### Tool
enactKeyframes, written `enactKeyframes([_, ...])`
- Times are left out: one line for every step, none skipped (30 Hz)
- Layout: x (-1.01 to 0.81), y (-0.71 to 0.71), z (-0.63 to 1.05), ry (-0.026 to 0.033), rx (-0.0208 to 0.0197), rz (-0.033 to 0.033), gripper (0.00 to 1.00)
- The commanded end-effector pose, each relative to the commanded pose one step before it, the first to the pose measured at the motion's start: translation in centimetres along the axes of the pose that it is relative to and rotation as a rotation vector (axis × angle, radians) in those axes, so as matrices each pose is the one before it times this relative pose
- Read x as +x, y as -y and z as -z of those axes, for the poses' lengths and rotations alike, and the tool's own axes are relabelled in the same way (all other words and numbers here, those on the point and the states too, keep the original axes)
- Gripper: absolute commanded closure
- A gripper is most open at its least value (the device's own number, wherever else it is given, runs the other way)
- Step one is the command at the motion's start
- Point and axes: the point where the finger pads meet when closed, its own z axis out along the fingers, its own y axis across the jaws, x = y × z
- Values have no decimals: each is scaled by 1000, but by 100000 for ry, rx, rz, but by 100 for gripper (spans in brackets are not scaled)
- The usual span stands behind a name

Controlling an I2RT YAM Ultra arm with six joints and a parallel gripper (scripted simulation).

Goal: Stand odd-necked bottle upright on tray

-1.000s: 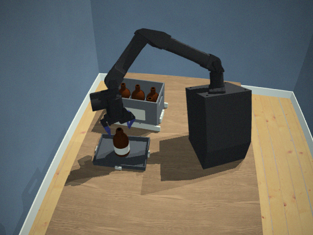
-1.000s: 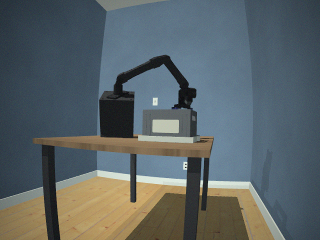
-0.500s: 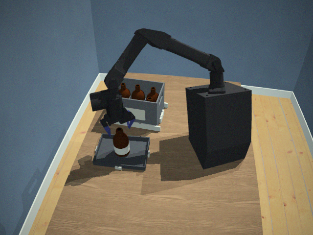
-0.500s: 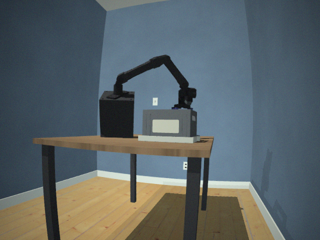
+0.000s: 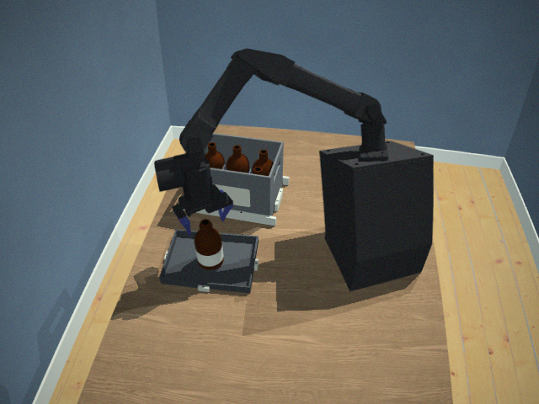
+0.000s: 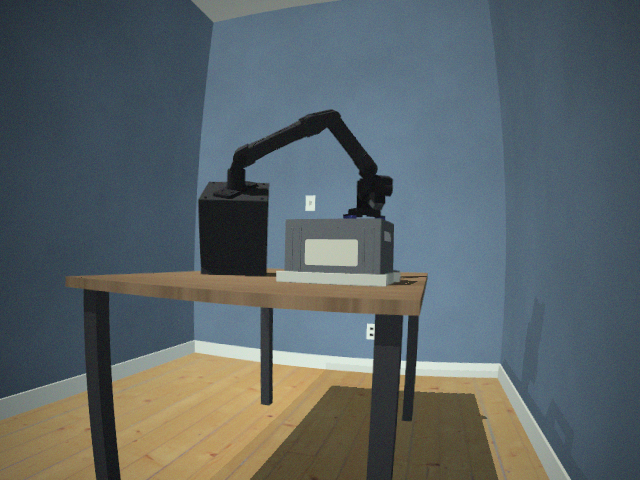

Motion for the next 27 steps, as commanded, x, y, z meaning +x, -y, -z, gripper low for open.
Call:
enactKeyframes([-194,-731,2196,1450,-2699,124,0])
enactKeyframes([-30,-59,157,31,-162,-76,0])
enactKeyframes([-33,-65,174,33,-178,-84,0])
enactKeyframes([-38,-76,193,39,-207,-97,0])
enactKeyframes([-56,-111,229,58,-300,-141,0])
enactKeyframes([-60,-119,247,62,-324,-152,0])
enactKeyframes([-71,-141,273,73,-385,-181,0])
enactKeyframes([-19,-43,227,9,-118,-54,0])
enactKeyframes([3,0,213,-17,-5,0,0])
enactKeyframes([3,-1,227,-20,-6,0,0])
enactKeyframes([3,0,236,-20,-6,0,0])
enactKeyframes([3,-1,245,-22,-6,0,0])
enactKeyframes([0,0,0,0,0,0,0])
enactKeyframes([0,0,0,0,0,0,0])
enactKeyframes([3,0,252,-22,-6,0,0])
enactKeyframes([3,-1,254,-24,-6,0,0])
enactKeyframes([4,0,258,-24,-6,0,0])
enactKeyframes([4,-1,259,-25,-6,0,0])
enactKeyframes([2,0,260,-16,-4,0,0])
enactKeyframes([0,0,259,-1,-1,0,0])
enactKeyframes([-1,0,257,2,-1,0,0])
enactKeyframes([0,0,255,-2,-2,0,0])
enactKeyframes([-2,0,250,8,0,0,0])
enactKeyframes([0,1,246,-3,-2,0,0])
enactKeyframes([1,0,239,-11,-3,0,0])
enactKeyframes([3,0,233,-19,-5,0,0])
enactKeyframes([3,0,225,-22,-5,0,0])
